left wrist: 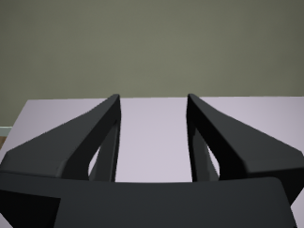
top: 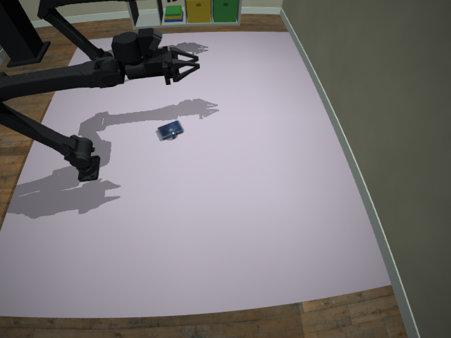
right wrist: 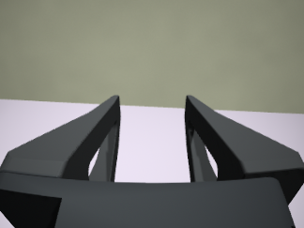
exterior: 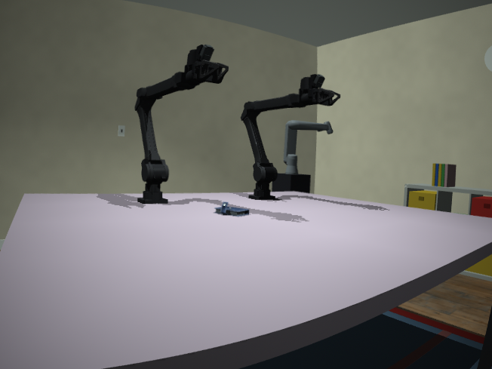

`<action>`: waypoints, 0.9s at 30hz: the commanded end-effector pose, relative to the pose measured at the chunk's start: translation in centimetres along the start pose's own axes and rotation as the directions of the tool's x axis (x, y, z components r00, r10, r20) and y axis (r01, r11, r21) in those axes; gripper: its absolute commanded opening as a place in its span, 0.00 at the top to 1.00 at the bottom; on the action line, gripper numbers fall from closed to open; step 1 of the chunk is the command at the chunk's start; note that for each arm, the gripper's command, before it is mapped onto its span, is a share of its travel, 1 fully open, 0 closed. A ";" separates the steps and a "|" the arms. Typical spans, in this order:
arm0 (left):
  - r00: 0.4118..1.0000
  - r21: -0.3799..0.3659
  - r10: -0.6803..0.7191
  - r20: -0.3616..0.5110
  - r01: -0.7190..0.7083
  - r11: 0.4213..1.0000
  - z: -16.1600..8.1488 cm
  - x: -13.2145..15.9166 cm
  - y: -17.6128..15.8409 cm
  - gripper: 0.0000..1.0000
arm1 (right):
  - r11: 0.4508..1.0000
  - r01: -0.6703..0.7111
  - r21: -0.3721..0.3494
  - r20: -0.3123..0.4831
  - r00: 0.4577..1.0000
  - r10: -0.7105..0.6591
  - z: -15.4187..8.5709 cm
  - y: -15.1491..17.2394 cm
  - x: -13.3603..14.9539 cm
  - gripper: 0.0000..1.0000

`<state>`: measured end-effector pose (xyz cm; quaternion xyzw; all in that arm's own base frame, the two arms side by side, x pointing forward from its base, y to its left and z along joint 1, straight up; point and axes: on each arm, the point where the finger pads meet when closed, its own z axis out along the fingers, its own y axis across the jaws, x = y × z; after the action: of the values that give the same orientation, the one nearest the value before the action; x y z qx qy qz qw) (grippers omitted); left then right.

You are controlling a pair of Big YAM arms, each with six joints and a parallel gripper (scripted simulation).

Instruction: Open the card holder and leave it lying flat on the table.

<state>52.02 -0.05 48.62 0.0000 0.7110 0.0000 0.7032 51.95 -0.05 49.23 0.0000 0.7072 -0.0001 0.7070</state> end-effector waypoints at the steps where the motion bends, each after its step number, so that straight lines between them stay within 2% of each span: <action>1: 0.999 0.000 0.000 0.051 0.000 1.000 -0.3 -2.8 0.0 0.64 | 1.000 -0.016 -0.007 0.038 0.999 0.016 -0.9 0.4 -1.8 0.64; 5: 0.999 0.000 0.000 0.051 0.000 1.000 -0.3 -2.8 0.0 0.64 | 1.000 -0.016 -0.006 0.036 0.999 0.016 -0.8 0.4 -1.6 0.64; 6: 0.999 0.000 0.000 0.051 0.000 1.000 -0.3 -2.8 0.0 0.64 | 1.000 -0.027 0.004 -0.080 0.996 0.027 1.3 -0.3 3.3 0.64; 8: 0.999 0.000 0.000 0.051 0.000 1.000 -0.3 -2.8 0.0 0.64 | 0.999 -0.050 -0.001 -0.116 0.992 0.050 1.8 -0.3 4.4 0.64; 9: 0.999 0.000 0.000 0.051 0.000 1.000 -0.3 -2.8 0.0 0.64 | 0.998 -0.064 -0.009 -0.091 0.994 0.063 2.4 -0.3 2.0 0.64; 12: 0.999 0.000 0.000 0.051 0.000 1.000 -0.3 -2.8 0.0 0.64 | 0.997 -0.081 -0.015 -0.110 0.991 0.079 2.8 -0.2 2.1 0.64; 13: 0.999 0.000 0.000 0.051 0.000 1.000 -0.3 -2.8 0.0 0.64 | 0.995 -0.101 -0.018 -0.168 0.981 0.097 3.1 -0.1 4.6 0.64; 14: 0.999 0.000 0.000 0.051 0.000 1.000 -0.3 -2.8 0.0 0.64 | 0.993 -0.118 -0.026 -0.184 0.977 0.112 3.5 0.0 4.3 0.64; 15: 0.999 0.000 0.000 0.051 0.000 1.000 -0.3 -2.8 0.0 0.64 | 0.989 -0.144 -0.029 -0.236 0.963 0.134 3.9 0.1 6.1 0.64; 17: 0.999 0.000 0.000 0.051 0.000 1.000 -0.3 -2.8 0.0 0.64 | 0.980 -0.195 -0.037 -0.303 0.937 0.175 4.2 0.4 7.6 0.64; 22: 0.999 0.000 0.000 0.051 0.000 1.000 -0.3 -2.8 0.0 0.64 | 0.947 -0.321 -0.008 -0.527 0.806 0.269 5.1 1.1 15.1 0.64; 24: 0.999 0.000 0.000 0.051 0.000 1.000 -0.3 -2.8 0.0 0.64 | 0.927 -0.374 0.022 -0.611 0.729 0.308 5.0 1.4 18.1 0.64; 27: 0.999 0.000 0.000 0.051 0.000 1.000 -0.3 -2.8 0.0 0.64 | 0.890 -0.447 0.091 -0.722 0.586 0.368 4.5 1.9 22.6 0.64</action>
<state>52.02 -0.05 48.62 0.0000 0.7110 0.0000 0.7032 55.12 2.34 27.45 0.0761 0.8968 0.1721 0.4006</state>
